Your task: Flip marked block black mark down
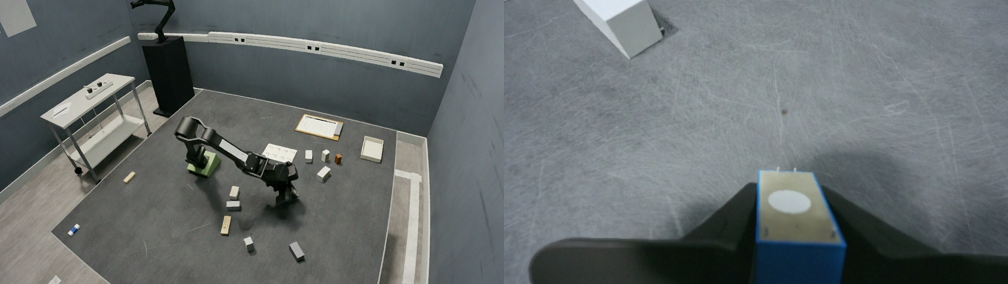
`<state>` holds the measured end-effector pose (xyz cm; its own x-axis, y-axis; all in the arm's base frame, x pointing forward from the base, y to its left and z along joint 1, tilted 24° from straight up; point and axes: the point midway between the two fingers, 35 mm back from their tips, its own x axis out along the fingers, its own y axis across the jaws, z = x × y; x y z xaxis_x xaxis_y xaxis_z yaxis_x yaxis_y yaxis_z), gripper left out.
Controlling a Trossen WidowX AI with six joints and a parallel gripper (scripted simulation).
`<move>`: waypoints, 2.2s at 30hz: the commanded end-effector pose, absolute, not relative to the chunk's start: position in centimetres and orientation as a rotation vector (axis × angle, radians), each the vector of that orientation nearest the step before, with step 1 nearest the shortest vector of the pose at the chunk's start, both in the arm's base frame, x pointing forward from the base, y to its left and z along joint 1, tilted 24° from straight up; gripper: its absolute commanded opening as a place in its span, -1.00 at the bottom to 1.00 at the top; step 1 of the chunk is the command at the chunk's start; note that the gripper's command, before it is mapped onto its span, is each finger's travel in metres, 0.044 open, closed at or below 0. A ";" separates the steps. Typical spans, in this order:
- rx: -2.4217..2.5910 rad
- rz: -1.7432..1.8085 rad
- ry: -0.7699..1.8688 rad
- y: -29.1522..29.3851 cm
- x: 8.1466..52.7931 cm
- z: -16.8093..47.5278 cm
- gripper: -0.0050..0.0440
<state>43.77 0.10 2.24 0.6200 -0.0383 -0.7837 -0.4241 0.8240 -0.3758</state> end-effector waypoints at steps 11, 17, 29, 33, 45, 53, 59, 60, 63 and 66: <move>-0.576 0.230 0.847 0.1 44.0 3.3 -1.00; -0.576 0.230 0.847 0.1 44.0 3.3 -1.00; -0.576 0.230 0.847 0.1 44.0 3.3 -1.00; -0.576 0.230 0.847 0.1 44.0 3.3 -1.00; -0.576 0.233 0.855 0.0 43.9 2.9 -1.00; -0.576 0.237 0.865 0.0 43.9 2.2 -1.00; -0.576 0.237 0.868 -0.2 43.8 1.9 -1.00; -0.576 0.237 0.868 -0.2 43.8 1.8 -1.00; -0.576 0.237 0.868 -0.3 43.8 1.7 -1.00; -0.576 0.237 0.868 -0.4 43.8 1.5 -1.00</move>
